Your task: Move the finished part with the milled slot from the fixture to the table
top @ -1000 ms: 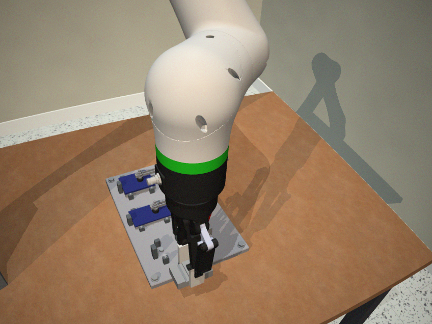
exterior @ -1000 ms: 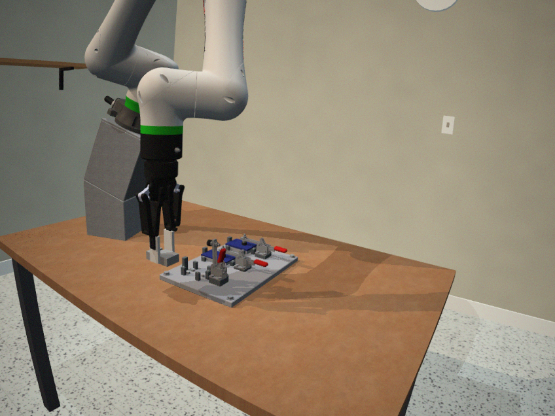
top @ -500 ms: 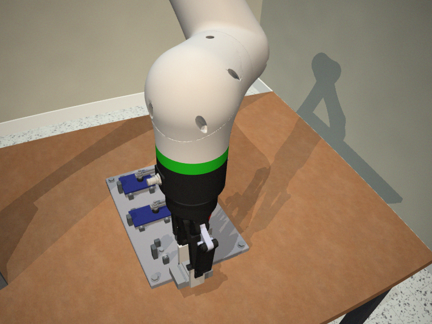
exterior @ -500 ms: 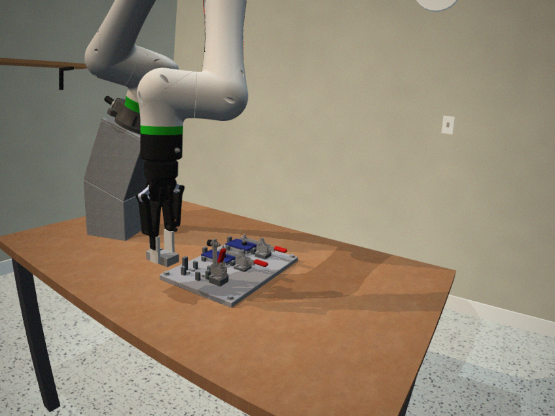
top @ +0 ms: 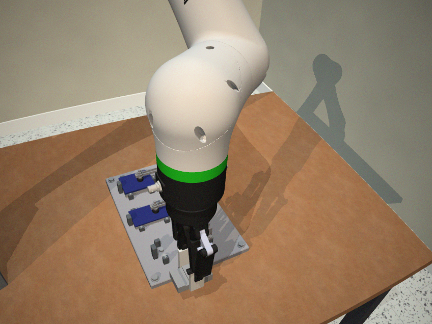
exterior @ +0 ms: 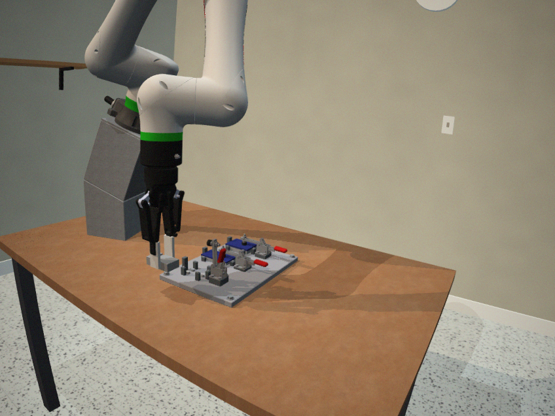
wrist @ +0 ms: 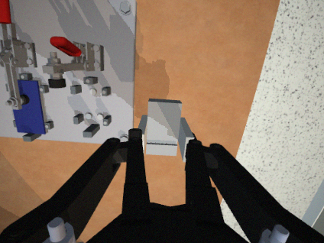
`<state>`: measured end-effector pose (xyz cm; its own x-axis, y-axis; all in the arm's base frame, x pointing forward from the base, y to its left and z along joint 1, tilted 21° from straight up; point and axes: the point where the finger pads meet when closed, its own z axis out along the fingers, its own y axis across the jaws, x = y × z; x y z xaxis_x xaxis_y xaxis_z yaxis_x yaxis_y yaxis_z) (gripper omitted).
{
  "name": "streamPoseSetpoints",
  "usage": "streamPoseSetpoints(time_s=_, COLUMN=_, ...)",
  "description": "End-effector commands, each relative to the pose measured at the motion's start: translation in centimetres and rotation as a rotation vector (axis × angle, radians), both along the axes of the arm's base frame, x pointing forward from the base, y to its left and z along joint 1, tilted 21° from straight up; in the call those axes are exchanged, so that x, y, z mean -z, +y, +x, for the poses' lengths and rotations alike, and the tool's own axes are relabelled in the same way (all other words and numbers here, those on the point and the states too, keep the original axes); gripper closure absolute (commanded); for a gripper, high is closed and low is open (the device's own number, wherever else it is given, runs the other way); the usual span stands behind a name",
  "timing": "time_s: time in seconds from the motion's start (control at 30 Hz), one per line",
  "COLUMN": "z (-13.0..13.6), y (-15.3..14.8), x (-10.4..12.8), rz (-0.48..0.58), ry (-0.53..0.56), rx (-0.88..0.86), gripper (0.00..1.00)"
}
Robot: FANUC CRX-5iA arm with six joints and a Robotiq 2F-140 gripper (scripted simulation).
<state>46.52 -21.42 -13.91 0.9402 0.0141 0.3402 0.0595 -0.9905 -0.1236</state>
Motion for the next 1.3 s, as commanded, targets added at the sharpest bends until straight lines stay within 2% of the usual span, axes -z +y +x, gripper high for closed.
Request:
streamPoseSetpoints(time_s=0.0, z=0.2, y=0.1, x=0.5, rz=0.0, ry=0.0, rx=0.0, gripper=1.0)
streamPoseSetpoints(time_s=0.63, z=1.6, y=0.6, x=4.4, rz=0.0, ry=0.0, rx=0.0, gripper=1.0)
streamPoseSetpoints(time_s=1.27, z=2.3, y=0.9, x=6.3, rz=0.0, ry=0.0, rx=0.0, gripper=1.0)
